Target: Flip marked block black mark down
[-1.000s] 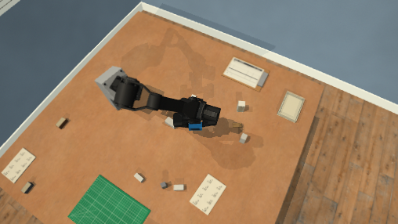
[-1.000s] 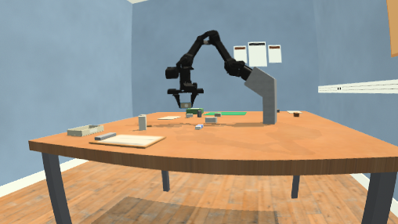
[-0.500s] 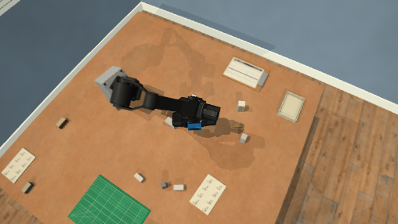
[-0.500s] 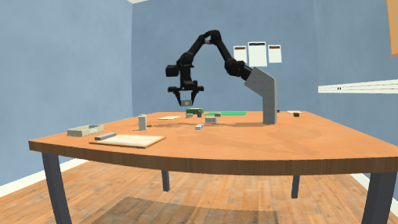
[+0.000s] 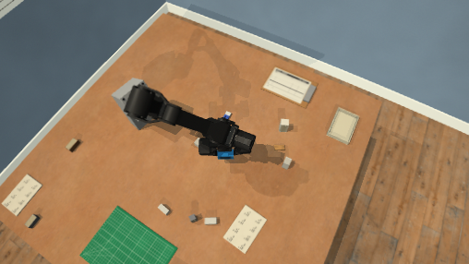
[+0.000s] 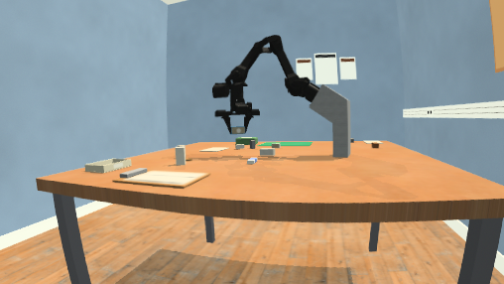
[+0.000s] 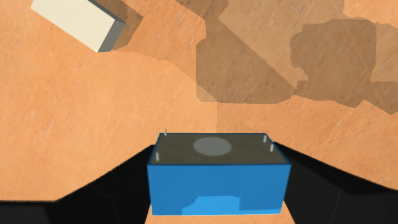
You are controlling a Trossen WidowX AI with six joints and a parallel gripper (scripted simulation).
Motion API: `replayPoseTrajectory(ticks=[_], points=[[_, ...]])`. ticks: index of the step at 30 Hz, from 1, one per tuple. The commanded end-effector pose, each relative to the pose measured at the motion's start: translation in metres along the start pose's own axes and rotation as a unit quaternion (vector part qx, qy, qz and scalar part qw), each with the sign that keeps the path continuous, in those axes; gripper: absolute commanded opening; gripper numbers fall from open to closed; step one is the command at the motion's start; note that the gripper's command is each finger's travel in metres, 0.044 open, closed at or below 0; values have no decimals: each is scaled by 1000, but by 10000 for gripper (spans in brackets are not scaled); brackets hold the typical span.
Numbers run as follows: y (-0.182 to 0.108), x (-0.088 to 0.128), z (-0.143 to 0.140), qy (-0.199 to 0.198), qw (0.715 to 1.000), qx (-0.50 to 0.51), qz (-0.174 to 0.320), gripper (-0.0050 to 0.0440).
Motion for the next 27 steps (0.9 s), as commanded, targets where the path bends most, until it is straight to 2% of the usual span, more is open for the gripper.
replayPoseTrajectory(ticks=[1,10,19,27], points=[[-6,4,5,-8,1000,-2,2,-50],[-7,2,6,-6,1000,-1,0,-50],[-5,-14,6,0,1000,2,-4,-50],[-5,-46,6,-1,1000,2,-4,-50]])
Point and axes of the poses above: the point midway between the two fingers, 35 mm back from their tips, its own x axis back along the fingers, its own z axis across the jaws, y = z × x, the point moved 8 cm from there along x, back along the fingers, and after that the axes turned 9 degrees about x, right-handed, at the moved point
